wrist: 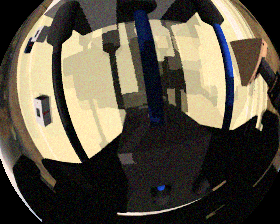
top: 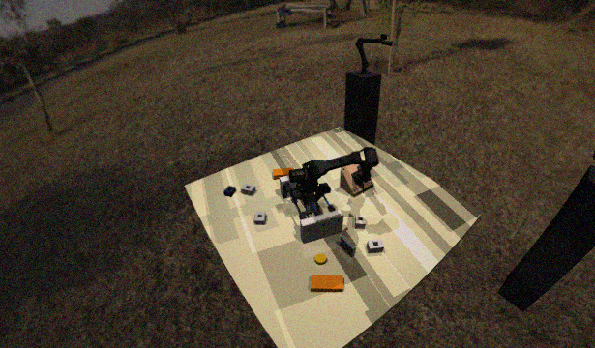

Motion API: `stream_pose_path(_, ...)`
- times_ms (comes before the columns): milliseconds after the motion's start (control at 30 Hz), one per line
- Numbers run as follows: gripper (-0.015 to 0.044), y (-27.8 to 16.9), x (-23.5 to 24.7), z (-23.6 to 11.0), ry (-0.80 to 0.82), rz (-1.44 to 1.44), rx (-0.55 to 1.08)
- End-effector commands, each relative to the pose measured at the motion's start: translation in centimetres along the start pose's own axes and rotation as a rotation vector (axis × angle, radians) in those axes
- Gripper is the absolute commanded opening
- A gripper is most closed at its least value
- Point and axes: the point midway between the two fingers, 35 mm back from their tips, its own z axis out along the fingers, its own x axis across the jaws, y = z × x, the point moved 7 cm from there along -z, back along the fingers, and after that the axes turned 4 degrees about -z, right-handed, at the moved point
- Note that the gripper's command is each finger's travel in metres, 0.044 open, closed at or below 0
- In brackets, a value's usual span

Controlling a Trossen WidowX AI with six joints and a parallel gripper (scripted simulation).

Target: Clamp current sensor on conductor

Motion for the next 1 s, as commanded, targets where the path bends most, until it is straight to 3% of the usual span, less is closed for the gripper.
stream_pose_path(0,0.0262,0.0,0.0,0.0,0.000,-0.001,0.000)
stream_pose_path(233,0.0262,0.0,0.0,0.0,0.000,-0.001,0.000)
stream_pose_path(467,0.0440,0.0,0.0,0.0,0.000,-0.001,0.000)
stream_pose_path(767,0.0440,0.0,0.0,-0.3,0.005,-0.001,0.000)
stream_pose_path(967,0.0440,-0.2,-3.0,-9.2,0.175,-0.004,-0.014)
